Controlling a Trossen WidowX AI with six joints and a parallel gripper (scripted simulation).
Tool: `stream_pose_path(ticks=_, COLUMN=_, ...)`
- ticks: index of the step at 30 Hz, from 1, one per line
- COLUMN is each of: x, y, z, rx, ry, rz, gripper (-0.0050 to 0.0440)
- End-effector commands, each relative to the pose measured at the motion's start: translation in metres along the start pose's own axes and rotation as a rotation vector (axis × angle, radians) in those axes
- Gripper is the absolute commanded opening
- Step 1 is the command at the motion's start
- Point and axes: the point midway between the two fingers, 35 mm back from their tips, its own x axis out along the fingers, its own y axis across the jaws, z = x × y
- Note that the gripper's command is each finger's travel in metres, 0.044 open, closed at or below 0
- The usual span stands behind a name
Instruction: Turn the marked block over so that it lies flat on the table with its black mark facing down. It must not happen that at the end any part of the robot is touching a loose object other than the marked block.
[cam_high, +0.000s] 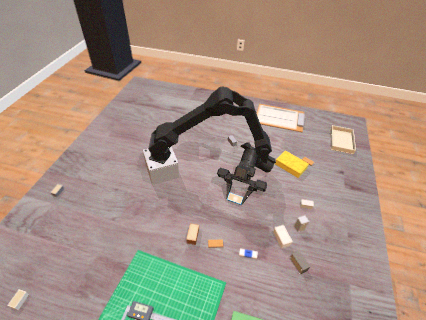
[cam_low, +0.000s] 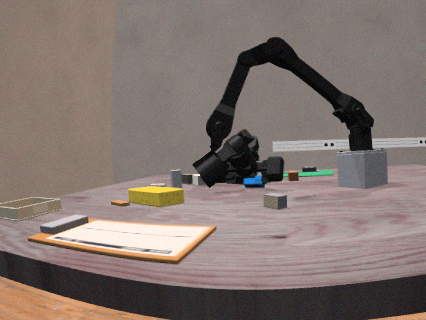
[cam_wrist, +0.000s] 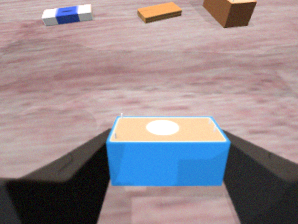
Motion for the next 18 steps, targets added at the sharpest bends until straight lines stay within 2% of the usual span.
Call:
stream_pose_path(ticks=1, x=-0.0035, y=0.0061, z=0.0032, rx=0.021, ry=0.010, rz=0.009, gripper=0.0272)
stream_pose_path(ticks=18, x=-0.0034, y=0.0060, z=0.0032, rx=0.020, ry=0.010, rz=0.009, gripper=0.0282)
